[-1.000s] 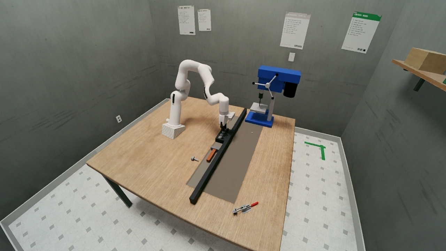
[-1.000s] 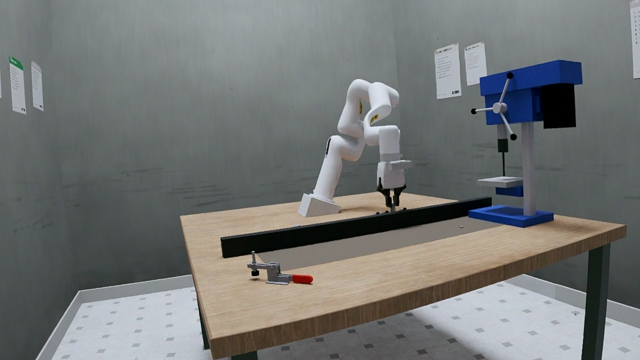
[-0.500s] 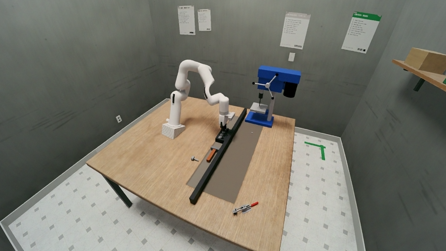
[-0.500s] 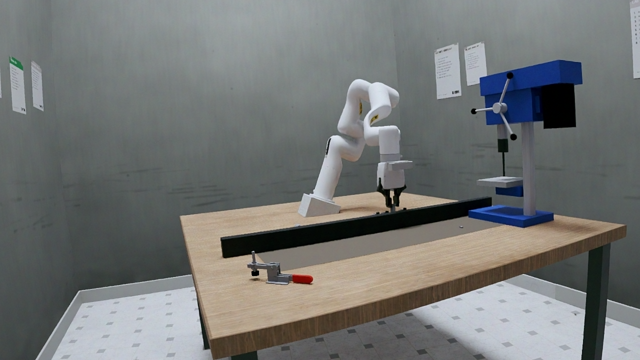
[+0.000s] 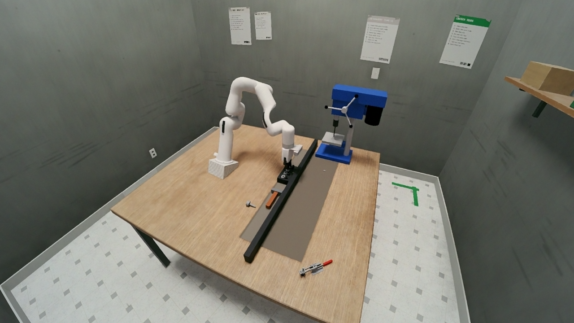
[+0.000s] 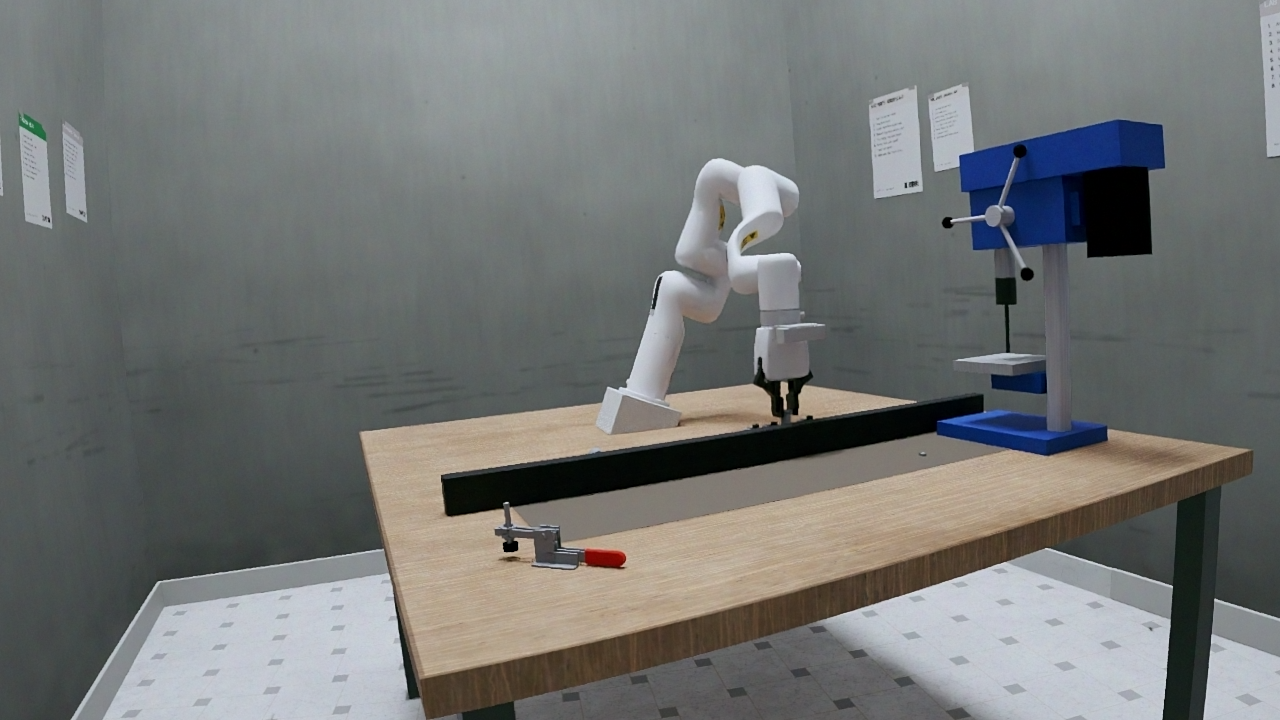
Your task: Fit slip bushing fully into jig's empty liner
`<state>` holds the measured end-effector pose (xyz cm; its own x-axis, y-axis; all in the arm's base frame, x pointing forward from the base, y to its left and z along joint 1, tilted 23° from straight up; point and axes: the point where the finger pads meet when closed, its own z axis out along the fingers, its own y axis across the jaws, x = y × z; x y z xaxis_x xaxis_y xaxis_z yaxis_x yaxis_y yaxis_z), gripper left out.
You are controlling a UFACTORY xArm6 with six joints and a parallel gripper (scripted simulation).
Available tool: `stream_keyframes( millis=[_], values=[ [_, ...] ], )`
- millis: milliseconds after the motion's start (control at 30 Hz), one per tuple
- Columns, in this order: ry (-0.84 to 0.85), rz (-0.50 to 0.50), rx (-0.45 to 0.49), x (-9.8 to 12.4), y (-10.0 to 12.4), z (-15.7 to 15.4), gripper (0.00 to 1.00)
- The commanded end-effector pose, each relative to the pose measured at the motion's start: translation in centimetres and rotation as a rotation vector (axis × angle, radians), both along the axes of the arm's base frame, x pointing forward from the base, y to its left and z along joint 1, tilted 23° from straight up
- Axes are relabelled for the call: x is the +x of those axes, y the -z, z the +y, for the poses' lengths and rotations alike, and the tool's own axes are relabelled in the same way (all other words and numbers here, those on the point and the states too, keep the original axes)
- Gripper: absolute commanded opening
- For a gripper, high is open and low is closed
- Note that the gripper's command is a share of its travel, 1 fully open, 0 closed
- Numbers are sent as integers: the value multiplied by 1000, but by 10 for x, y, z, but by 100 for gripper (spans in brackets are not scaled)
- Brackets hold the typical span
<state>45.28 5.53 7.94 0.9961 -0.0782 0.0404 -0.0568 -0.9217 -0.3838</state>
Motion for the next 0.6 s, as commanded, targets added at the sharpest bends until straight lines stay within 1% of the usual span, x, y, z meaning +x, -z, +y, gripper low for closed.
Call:
stream_keyframes(
  millis=[0,567],
  values=[
    [1,-4,0,1,-1,0,26],
    [1,-4,0,2,2,1,26]
  ],
)
